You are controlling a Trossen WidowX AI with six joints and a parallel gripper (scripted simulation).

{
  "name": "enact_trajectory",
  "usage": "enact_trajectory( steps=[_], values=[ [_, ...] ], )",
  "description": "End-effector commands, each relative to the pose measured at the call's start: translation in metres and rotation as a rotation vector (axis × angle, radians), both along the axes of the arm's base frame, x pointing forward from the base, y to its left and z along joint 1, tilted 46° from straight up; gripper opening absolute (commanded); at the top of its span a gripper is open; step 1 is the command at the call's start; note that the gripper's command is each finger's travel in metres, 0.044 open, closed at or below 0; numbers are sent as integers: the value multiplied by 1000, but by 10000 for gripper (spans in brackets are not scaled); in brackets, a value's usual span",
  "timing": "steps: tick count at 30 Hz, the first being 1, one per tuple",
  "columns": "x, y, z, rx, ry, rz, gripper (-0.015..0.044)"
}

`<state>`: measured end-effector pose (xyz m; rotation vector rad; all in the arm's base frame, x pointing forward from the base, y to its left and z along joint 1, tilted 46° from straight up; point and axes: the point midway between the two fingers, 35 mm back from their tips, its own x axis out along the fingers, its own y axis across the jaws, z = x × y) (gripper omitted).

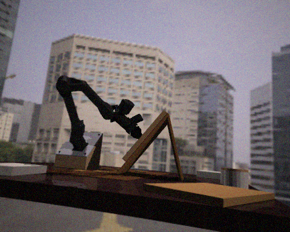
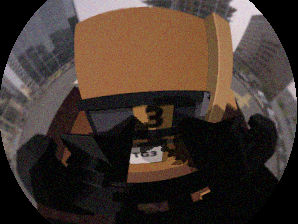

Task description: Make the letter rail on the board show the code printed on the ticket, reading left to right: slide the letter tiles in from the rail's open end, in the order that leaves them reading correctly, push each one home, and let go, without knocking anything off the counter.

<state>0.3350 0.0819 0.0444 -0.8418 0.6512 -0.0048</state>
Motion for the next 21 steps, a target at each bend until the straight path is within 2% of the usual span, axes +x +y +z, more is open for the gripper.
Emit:
enact_trajectory(
  steps=[1, 21],
  values=[
    [1, -2, 2, -2, 3, 3, 0],
    [5, -12, 13, -2, 2, 3, 0]
  ],
)
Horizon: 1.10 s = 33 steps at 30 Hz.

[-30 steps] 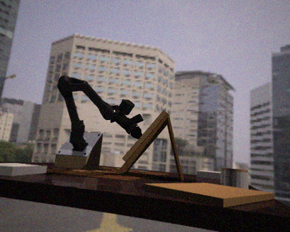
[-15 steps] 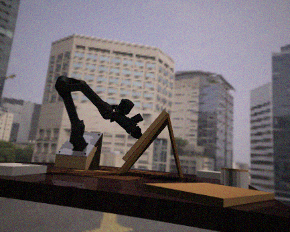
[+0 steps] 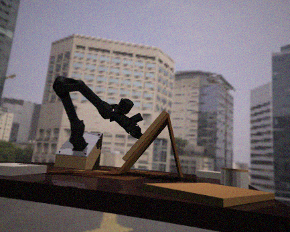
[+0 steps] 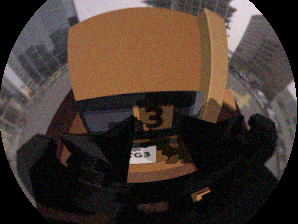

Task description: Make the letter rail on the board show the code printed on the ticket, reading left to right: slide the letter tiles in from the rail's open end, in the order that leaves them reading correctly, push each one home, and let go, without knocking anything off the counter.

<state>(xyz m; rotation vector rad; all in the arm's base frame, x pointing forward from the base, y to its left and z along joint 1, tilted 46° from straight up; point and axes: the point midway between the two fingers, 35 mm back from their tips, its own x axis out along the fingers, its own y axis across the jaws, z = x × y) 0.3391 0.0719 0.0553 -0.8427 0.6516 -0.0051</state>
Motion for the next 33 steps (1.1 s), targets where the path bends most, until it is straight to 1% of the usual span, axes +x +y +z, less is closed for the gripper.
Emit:
enact_trajectory(
  steps=[1, 27, 33],
  values=[
    [1, -3, 3, -2, 2, 3, 0],
    [6, -15, 16, -3, 2, 3, 0],
    [5, -15, 15, -1, -1, -1, 157]
  ],
)
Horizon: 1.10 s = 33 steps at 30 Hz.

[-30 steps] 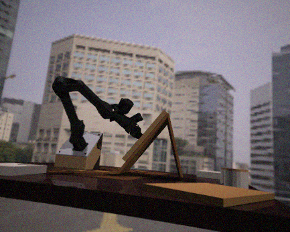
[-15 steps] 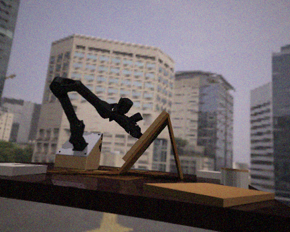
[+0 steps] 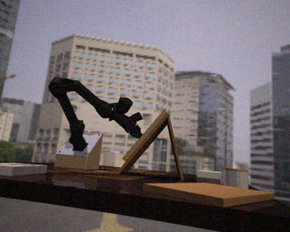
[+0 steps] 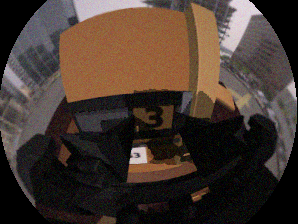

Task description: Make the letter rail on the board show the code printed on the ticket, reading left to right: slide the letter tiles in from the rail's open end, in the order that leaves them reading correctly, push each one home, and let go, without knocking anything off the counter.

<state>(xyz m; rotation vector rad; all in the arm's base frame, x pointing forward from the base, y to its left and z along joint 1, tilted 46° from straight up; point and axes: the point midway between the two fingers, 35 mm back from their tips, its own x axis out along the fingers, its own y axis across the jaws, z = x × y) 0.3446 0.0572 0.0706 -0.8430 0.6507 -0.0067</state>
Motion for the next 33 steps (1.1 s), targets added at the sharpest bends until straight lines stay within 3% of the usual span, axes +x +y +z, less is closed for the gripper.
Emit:
enact_trajectory(
  steps=[1, 6, 33],
  values=[
    [0, 0, 0, 0, 0, 0, 184],
    [-5, 2, 3, -2, 4, 4, 295],
    [-21, 10, 14, -1, 5, 4, 295]
  ],
)
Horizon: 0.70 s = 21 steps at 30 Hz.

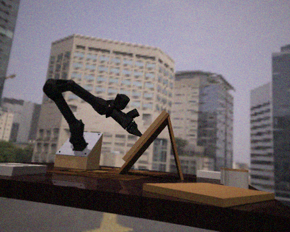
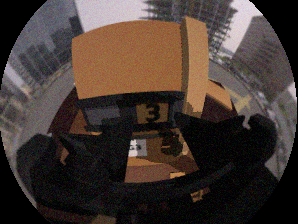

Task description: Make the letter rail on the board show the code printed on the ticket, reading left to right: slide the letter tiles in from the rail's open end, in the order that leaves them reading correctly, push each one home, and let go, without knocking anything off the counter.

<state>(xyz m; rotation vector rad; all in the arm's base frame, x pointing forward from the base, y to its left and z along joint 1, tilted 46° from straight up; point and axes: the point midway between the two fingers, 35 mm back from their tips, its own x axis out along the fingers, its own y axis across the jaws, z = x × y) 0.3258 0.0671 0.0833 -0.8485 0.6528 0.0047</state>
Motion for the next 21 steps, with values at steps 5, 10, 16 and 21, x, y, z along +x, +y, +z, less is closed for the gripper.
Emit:
enact_trajectory(
  steps=[5, 10, 16, 21],
  values=[
    [-5, 2, 3, 1, -1, -6, 295],
    [-7, 3, 5, 1, -1, -6, 295],
    [-10, 3, 8, 1, -1, -6, 295],
    [-13, 4, 10, 1, -1, -6, 295]
  ],
)
